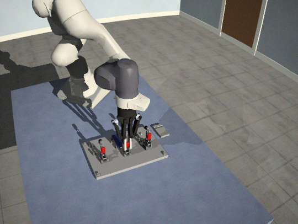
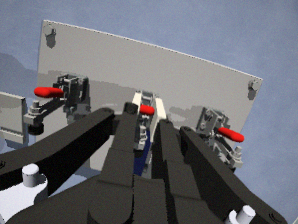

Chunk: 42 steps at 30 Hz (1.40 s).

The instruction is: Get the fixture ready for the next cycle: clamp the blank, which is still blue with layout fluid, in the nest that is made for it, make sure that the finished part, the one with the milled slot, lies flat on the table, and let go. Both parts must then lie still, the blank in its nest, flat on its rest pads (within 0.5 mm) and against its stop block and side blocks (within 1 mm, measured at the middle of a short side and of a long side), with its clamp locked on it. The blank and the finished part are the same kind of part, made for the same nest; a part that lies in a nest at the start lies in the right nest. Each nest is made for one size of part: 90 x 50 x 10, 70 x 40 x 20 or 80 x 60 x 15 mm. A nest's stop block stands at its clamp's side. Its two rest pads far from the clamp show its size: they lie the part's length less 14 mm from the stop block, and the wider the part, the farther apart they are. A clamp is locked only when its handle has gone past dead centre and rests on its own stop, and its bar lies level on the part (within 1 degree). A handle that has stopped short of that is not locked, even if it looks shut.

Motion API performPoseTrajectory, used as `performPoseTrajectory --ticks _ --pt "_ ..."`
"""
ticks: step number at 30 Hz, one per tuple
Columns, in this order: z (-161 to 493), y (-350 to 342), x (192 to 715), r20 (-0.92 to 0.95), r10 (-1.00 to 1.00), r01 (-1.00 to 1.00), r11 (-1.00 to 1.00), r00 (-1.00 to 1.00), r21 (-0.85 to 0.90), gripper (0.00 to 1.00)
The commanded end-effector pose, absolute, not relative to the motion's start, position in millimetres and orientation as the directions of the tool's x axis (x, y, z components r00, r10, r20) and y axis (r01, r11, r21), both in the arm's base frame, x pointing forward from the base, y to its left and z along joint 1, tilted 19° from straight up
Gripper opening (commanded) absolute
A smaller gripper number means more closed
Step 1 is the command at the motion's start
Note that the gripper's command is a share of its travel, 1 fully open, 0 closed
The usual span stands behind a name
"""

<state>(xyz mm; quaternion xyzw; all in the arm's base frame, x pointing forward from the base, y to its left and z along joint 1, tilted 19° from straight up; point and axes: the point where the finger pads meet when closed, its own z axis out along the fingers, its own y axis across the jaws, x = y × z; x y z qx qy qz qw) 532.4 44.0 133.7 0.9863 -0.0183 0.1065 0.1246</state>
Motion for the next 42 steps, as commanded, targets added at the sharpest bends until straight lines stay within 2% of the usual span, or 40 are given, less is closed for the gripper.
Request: performPoseTrajectory --ticks 1,42 --pt "133.2 44.1 533.2 0.215 -0.004 -0.057 -0.969 0.977 0.241 0.0" --pt "134.2 44.0 538.3 0.215 -0.004 -0.057 -0.969 0.977 0.241 0.0"
